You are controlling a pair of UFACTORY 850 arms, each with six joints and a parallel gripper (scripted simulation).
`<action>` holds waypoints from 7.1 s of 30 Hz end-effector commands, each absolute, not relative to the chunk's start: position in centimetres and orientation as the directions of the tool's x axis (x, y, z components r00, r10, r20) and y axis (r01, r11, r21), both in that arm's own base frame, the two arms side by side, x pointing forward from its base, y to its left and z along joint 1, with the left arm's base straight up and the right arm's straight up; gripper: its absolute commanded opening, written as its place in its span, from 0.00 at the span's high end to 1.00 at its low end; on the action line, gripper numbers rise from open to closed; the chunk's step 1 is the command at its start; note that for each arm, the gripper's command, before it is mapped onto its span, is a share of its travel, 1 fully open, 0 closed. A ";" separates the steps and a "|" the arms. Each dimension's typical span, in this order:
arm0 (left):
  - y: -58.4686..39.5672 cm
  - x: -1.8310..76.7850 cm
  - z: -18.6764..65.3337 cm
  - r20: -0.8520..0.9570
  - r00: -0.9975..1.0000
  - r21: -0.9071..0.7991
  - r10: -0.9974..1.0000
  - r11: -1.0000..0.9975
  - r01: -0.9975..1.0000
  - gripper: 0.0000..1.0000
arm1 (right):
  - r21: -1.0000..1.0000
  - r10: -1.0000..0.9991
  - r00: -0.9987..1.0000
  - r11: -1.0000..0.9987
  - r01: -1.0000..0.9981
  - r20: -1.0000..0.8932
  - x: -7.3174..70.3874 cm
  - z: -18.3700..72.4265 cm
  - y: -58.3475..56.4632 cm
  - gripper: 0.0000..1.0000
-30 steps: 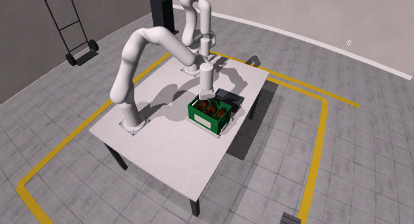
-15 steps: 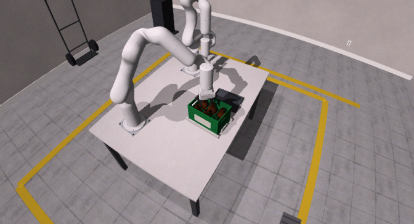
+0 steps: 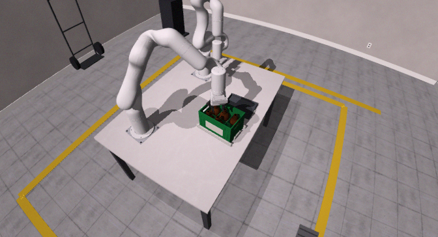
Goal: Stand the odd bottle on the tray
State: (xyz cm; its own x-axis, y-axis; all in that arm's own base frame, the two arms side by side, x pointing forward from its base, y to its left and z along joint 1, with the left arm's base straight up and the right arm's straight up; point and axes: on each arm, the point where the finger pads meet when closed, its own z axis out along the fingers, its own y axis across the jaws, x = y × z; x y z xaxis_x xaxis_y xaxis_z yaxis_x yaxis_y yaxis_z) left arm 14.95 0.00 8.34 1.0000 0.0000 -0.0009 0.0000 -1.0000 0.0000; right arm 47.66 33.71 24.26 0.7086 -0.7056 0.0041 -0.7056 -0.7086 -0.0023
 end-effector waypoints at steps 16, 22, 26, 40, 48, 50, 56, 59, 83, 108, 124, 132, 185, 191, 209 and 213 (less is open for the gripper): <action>0.0 15.0 8.4 0.000 1.000 0.000 0.000 -1.000 0.000 0.00 | 0.000 -0.704 0.711 -0.711 -0.704 0.000 47.7 23.6 33.8 0.34; 0.0 15.0 8.4 0.000 1.000 0.000 0.000 -1.000 0.000 0.00 | 0.000 -0.704 0.711 -0.711 -0.704 0.000 47.7 23.0 33.8 0.34; 0.0 15.0 8.4 0.000 1.000 0.000 0.000 -1.000 0.000 0.00 | 0.000 -0.704 0.711 -0.711 -0.704 0.000 47.7 22.4 33.8 0.34; 0.0 15.0 8.4 0.000 1.000 0.000 0.000 -1.000 0.000 0.00 | 0.000 -0.704 0.711 -0.711 -0.704 0.000 47.7 20.9 33.8 0.34; 0.0 15.0 8.4 0.000 1.000 0.000 0.000 -1.000 0.000 0.00 | 0.000 -0.704 0.711 -0.711 -0.704 0.000 47.7 20.3 33.8 0.34; 0.0 15.0 8.4 0.000 1.000 0.000 0.000 -1.000 0.000 0.00 | 0.000 -0.704 0.711 -0.711 -0.704 0.000 47.7 20.2 33.8 0.34; 0.0 15.0 8.4 0.000 1.000 0.000 0.000 -1.000 0.000 0.00 | 0.000 -0.704 0.711 -0.711 -0.704 0.000 47.7 20.0 33.8 0.34; 0.0 15.0 8.4 0.000 1.000 0.000 0.000 -1.000 0.000 0.00 | 0.000 -0.704 0.711 -0.711 -0.704 0.000 47.7 20.0 33.8 0.34; 0.0 15.0 8.4 0.000 1.000 0.000 0.000 -1.000 0.000 0.00 | 0.000 -0.704 0.711 -0.711 -0.704 0.000 47.7 19.9 33.8 0.34; 0.0 15.0 8.4 0.000 1.000 0.000 0.000 -1.000 0.000 0.00 | 0.000 -0.704 0.711 -0.711 -0.704 0.000 47.7 19.9 33.8 0.34; 0.0 15.0 8.4 0.000 1.000 0.000 0.000 -1.000 0.000 0.00 | 0.000 -0.704 0.711 -0.711 -0.704 0.000 47.7 19.3 33.8 0.34; 0.0 15.0 8.4 0.000 1.000 0.000 0.000 -1.000 0.000 0.00 | 0.000 -0.704 0.711 -0.711 -0.704 0.000 47.7 18.7 33.8 0.34; 0.0 15.0 8.4 0.000 1.000 0.000 0.000 -1.000 0.000 0.00 | 0.000 -0.704 0.711 -0.711 -0.704 0.000 47.7 15.9 33.8 1.00; 0.0 15.0 8.4 0.000 1.000 0.000 0.000 -1.000 0.000 0.00 | 0.000 -0.704 0.711 -0.711 -0.704 0.000 47.7 15.9 33.8 1.00; 0.0 15.0 8.4 0.000 1.000 0.000 0.000 -1.000 0.000 0.00 | 0.000 -0.704 0.711 -0.711 -0.704 0.000 47.7 15.9 33.8 1.00; 0.0 15.0 8.4 0.000 1.000 0.000 0.000 -1.000 0.000 0.00 | 0.000 -0.704 0.711 -0.711 -0.704 0.000 47.7 15.9 33.8 1.00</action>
State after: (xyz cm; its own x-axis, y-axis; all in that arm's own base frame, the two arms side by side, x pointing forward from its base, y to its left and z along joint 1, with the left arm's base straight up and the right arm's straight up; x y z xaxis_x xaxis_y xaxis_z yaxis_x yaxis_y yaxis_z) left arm 14.95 0.00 8.34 1.0000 0.0000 -0.0009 0.0000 -1.0000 0.0000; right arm 47.67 33.75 15.76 0.7107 -0.7035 -0.0003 -0.7035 -0.7107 0.0021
